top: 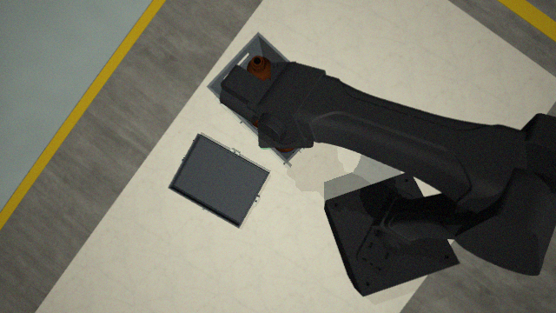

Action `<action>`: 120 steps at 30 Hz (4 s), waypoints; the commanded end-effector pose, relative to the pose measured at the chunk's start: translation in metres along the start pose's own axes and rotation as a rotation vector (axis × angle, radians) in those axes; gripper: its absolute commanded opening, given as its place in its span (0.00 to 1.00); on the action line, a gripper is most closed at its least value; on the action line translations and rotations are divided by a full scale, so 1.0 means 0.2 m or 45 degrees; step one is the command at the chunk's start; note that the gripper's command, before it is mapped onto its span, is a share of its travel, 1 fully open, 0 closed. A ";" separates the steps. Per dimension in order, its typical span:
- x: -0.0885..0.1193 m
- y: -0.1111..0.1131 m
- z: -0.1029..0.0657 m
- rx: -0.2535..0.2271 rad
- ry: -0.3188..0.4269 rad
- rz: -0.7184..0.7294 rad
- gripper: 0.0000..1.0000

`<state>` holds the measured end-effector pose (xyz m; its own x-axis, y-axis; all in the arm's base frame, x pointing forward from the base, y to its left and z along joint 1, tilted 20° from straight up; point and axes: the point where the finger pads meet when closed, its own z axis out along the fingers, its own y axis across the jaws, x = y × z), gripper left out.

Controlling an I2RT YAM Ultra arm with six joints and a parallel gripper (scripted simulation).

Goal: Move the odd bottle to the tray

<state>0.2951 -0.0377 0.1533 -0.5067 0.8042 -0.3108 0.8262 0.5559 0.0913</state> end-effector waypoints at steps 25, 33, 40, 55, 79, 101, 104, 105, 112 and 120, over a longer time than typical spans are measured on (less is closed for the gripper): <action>-0.06 0.05 -0.11 -0.080 -0.074 0.012 0.00; -0.06 0.05 -0.11 -0.080 -0.074 0.012 0.00; -0.06 0.05 -0.11 -0.080 -0.074 0.012 0.00; -0.10 0.02 -0.10 -0.070 -0.077 0.025 0.00; -0.38 -0.28 -0.11 -0.063 -0.082 0.017 0.00; -0.38 -0.27 -0.11 -0.057 -0.089 0.005 0.61; -0.38 -0.27 -0.11 -0.057 -0.089 0.005 0.61; -0.38 -0.27 -0.11 -0.057 -0.089 0.005 0.61; -0.38 -0.27 -0.11 -0.057 -0.089 0.005 0.61; -0.38 -0.27 -0.11 -0.059 -0.091 0.005 0.61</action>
<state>0.2755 -0.1205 0.1683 -0.5034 0.8065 -0.3100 0.8273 0.5535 0.0964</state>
